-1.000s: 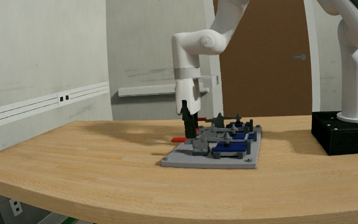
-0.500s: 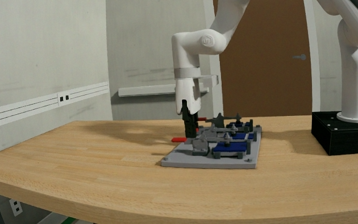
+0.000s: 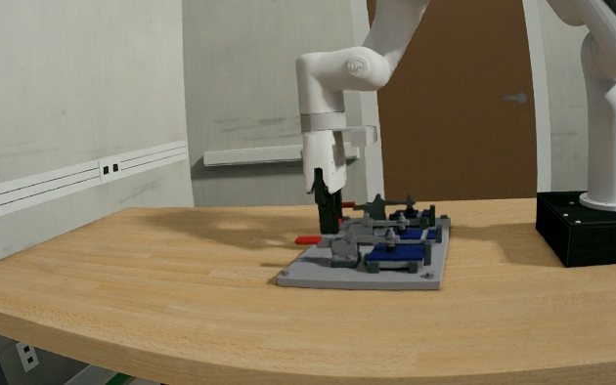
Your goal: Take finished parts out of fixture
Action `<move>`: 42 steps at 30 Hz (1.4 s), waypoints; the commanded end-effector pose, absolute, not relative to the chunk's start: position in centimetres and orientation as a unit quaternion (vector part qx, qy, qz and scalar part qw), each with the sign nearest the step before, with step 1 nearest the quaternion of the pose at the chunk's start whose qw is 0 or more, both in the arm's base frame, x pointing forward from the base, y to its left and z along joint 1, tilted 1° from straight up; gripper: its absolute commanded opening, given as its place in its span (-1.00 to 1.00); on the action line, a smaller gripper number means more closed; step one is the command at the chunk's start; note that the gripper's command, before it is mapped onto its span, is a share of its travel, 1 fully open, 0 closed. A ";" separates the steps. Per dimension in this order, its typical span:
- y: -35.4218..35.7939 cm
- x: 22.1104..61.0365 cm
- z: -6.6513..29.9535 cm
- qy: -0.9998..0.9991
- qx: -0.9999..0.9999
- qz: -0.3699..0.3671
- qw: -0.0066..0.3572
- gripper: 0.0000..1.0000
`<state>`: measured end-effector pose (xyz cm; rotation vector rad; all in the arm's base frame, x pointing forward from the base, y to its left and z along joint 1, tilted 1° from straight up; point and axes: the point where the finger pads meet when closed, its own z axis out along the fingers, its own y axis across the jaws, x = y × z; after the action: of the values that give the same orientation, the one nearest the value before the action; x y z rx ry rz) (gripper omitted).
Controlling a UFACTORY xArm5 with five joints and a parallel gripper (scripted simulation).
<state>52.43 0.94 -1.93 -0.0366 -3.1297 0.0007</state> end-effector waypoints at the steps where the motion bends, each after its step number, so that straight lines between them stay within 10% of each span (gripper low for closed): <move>1: 1.0 52.6 -1.6 -1.000 -0.012 0.000 0.003 -1.00; 42: 1.0 50.4 0.6 -1.000 -0.012 0.000 0.003 -1.00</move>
<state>50.46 0.97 0.32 -0.0369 -3.1323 0.0006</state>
